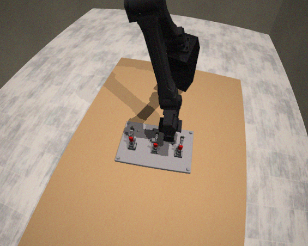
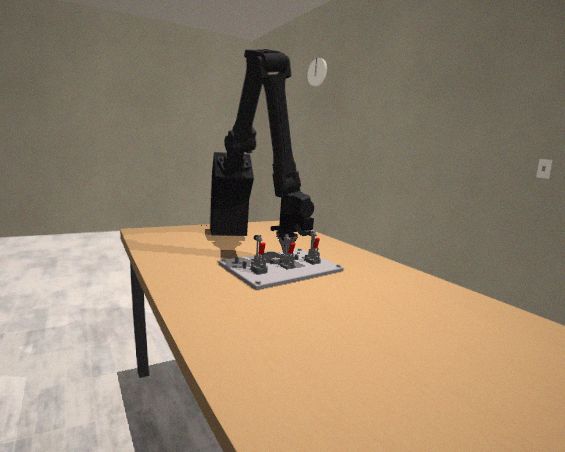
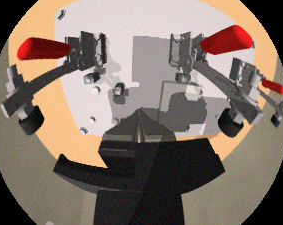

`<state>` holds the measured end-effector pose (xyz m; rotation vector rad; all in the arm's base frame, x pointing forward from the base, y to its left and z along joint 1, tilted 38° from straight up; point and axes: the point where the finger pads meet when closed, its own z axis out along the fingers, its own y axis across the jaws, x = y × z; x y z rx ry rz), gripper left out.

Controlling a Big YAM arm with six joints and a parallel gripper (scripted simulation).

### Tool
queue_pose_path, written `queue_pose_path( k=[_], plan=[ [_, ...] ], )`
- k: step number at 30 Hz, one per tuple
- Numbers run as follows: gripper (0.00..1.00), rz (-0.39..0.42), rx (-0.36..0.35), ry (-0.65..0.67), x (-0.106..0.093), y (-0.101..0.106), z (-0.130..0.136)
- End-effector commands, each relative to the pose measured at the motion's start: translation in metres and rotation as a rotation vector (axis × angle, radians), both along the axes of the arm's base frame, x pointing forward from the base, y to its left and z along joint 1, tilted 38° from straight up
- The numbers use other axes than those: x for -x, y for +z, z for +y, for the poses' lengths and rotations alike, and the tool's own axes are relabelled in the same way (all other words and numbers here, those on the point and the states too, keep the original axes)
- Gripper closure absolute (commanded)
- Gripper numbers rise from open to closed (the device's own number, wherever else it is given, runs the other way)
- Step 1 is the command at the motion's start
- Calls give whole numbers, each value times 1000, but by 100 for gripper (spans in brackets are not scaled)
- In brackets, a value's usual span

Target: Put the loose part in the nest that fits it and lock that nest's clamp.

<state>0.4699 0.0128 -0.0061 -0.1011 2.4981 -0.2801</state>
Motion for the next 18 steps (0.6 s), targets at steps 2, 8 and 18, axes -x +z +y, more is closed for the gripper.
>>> queue_pose_path(
  k=[2,8,18],
  plan=[
    [100,-13,-10,-36,-7,-2,-9],
    [100,-12,-9,-10,5,12,4],
    [100,-12,-10,-27,21,34,2]
  ],
)
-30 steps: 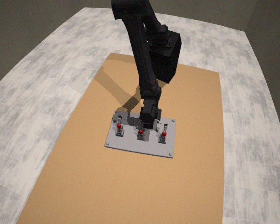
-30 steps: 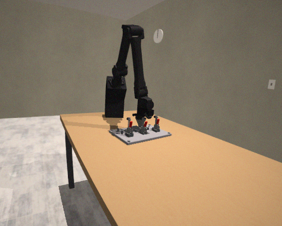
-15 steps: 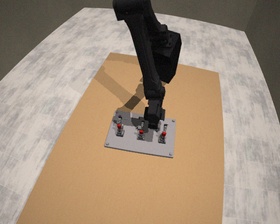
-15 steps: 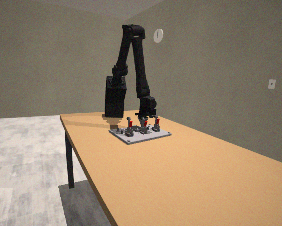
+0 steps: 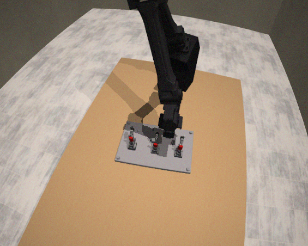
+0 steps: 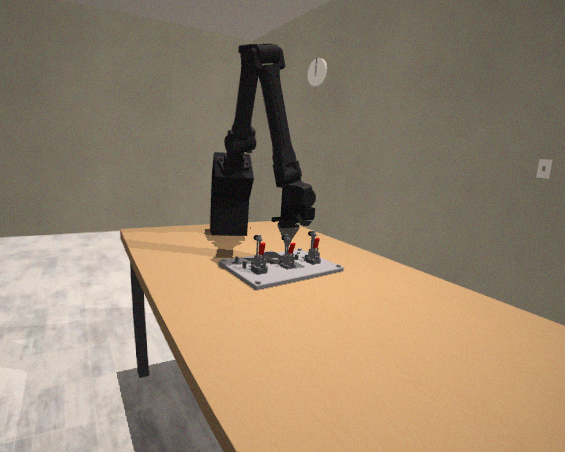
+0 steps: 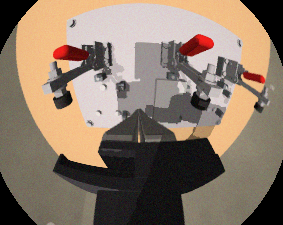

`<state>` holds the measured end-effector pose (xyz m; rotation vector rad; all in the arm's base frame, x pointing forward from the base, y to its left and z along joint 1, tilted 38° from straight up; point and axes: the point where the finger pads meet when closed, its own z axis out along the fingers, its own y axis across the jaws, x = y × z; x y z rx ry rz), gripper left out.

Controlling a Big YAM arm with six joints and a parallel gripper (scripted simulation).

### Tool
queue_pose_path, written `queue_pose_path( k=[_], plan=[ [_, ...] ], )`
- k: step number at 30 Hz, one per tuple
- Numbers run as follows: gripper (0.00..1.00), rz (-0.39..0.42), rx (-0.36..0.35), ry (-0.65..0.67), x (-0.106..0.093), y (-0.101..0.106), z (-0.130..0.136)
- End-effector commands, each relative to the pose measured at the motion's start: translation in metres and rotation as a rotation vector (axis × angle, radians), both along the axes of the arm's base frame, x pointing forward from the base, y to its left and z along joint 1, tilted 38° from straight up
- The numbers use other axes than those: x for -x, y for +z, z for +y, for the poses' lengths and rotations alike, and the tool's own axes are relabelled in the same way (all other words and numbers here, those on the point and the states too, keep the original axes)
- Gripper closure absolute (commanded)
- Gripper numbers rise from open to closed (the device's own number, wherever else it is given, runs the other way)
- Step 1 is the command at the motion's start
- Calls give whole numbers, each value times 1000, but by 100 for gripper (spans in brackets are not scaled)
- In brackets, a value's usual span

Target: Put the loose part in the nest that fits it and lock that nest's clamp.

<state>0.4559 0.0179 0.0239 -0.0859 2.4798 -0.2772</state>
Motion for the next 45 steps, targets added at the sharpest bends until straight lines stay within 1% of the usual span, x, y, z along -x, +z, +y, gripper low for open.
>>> queue_pose_path(
  k=[1,3,4,5,30,31,33,34,35,38,41,45],
  plan=[
    [100,8,-5,-15,8,5,-2],
    [100,8,-6,-10,9,6,1],
    [100,30,-2,-10,12,-3,1],
    [100,36,0,-7,12,-5,1],
    [100,35,1,-7,12,-5,1],
    [55,34,0,-6,12,-4,1],
    [55,34,0,-6,12,-4,1],
    [55,28,-1,-6,12,-2,1],
    [55,12,-4,-5,11,6,3],
    [55,8,-4,-2,14,13,6],
    [55,8,-4,-3,23,24,8],
    [55,8,-4,-3,40,46,13]
  ],
)
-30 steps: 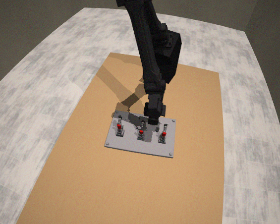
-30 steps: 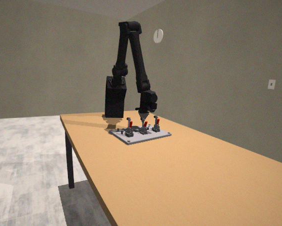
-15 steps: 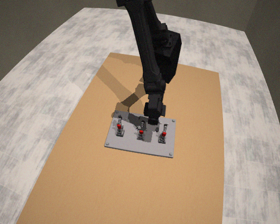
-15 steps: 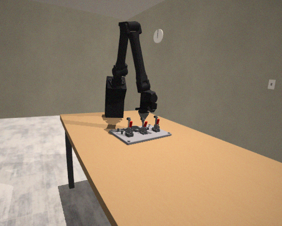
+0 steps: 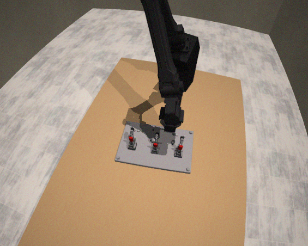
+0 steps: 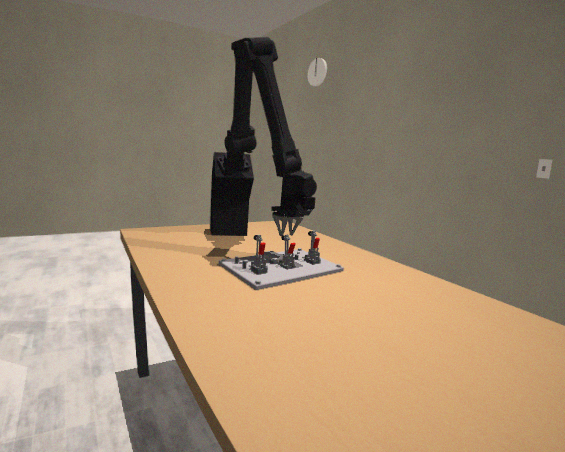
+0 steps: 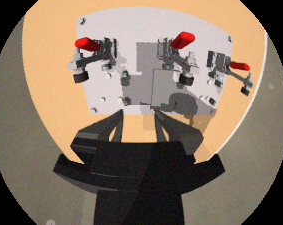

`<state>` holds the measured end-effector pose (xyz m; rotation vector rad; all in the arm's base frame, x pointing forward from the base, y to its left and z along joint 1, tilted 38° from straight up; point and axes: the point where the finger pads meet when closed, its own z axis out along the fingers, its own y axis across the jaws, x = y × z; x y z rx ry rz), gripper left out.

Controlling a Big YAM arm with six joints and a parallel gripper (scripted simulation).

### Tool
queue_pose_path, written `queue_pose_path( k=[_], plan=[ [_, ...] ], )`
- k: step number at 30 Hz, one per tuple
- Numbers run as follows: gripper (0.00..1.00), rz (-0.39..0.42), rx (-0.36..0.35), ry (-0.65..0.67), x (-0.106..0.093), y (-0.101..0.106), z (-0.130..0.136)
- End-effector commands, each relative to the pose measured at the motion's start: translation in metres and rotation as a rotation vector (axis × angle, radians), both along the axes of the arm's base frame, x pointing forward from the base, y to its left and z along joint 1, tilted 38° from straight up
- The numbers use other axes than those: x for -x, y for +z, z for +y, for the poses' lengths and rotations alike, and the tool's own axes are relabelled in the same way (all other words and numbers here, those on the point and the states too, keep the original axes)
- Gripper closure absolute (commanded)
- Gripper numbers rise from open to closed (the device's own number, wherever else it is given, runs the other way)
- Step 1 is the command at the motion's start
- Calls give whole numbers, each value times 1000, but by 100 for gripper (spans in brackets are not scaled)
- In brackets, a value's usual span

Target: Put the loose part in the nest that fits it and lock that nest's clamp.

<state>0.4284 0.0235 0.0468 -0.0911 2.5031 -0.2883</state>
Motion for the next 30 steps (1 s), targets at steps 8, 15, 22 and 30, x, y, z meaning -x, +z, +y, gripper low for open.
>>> queue_pose_path(
  k=[8,15,22,30],
  plan=[
    [55,-31,-16,-1,38,70,18],
    [55,-53,-23,-2,54,111,26],
    [55,-23,-16,-19,54,103,20],
    [55,-18,-6,-6,46,110,14]
  ],
)
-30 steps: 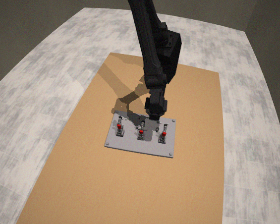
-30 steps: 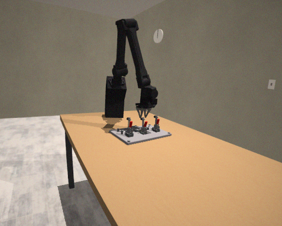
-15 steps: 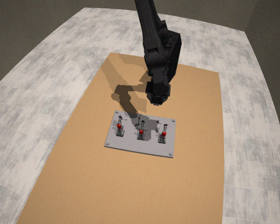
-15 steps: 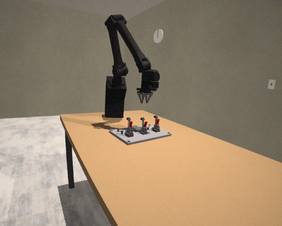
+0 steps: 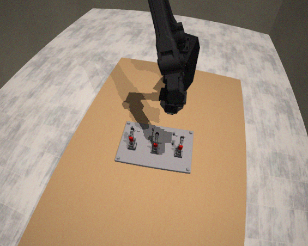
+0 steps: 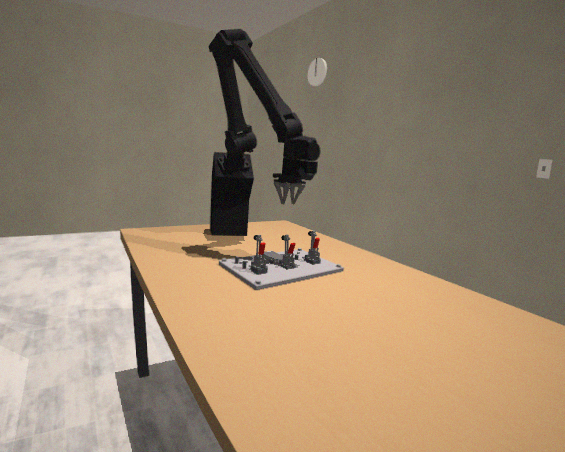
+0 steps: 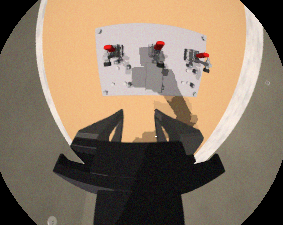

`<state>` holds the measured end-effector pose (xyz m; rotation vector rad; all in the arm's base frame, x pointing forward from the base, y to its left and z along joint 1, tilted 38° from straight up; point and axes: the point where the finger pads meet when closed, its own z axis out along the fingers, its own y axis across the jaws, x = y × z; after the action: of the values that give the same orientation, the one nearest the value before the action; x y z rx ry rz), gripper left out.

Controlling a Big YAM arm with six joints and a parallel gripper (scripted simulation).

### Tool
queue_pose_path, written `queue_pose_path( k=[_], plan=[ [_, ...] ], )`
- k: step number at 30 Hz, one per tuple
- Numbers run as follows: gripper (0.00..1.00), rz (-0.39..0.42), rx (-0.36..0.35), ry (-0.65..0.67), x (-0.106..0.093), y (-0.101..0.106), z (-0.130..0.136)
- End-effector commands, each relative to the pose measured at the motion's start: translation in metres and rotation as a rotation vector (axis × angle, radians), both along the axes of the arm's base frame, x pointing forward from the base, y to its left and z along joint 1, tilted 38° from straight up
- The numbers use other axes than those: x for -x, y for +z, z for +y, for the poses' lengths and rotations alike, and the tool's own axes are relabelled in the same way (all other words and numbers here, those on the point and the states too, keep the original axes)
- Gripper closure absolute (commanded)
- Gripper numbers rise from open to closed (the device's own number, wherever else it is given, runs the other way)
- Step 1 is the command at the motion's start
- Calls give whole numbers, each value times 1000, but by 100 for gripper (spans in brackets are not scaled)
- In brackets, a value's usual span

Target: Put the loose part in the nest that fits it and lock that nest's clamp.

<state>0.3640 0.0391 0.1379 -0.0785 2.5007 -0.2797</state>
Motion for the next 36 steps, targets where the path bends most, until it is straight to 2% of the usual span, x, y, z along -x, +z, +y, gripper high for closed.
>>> queue_pose_path(
  k=[1,21,36],
  plan=[
    [55,-14,3,0,-21,21,-3],
    [55,-18,4,0,-80,73,-33],
    [55,-22,4,0,-86,77,-35]
  ],
)
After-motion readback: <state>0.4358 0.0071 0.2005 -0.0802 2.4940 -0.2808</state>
